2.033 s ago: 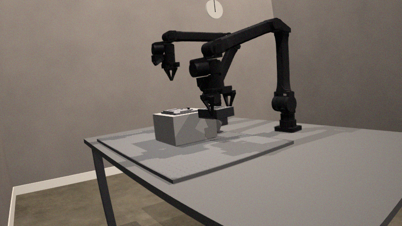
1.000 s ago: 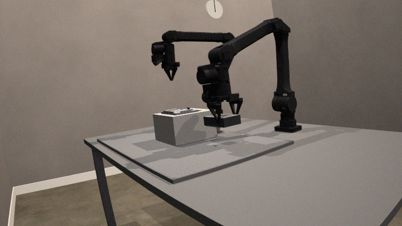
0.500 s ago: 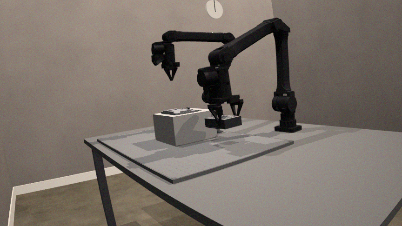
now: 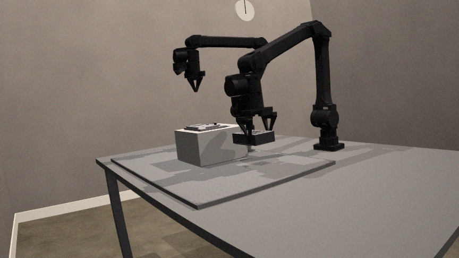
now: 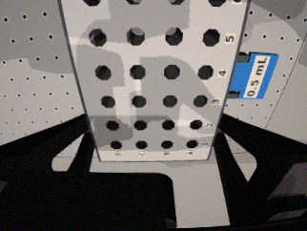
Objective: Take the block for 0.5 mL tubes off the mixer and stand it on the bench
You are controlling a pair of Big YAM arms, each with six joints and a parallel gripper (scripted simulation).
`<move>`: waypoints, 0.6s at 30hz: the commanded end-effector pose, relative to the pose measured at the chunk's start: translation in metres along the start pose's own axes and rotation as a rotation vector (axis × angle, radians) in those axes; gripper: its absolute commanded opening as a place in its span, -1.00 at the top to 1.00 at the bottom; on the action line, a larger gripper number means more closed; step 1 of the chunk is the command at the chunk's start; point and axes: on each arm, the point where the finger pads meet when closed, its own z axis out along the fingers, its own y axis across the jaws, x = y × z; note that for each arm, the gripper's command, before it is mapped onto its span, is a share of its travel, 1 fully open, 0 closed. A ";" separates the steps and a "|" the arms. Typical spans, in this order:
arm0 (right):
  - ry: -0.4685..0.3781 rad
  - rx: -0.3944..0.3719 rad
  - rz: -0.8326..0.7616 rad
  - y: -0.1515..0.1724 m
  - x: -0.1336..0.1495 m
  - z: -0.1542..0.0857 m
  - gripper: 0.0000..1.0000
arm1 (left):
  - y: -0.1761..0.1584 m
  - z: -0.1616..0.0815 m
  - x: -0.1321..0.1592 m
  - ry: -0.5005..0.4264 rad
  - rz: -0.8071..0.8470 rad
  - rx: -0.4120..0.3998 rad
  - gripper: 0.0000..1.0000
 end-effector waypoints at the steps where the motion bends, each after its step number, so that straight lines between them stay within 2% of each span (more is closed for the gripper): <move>1: -0.014 0.006 -0.015 -0.001 -0.007 -0.005 1.00 | 0.033 -0.044 -0.003 0.001 0.010 -0.100 1.00; 18: -0.014 0.005 -0.015 -0.001 -0.007 -0.004 1.00 | 0.038 -0.042 0.006 0.001 -0.023 -0.116 1.00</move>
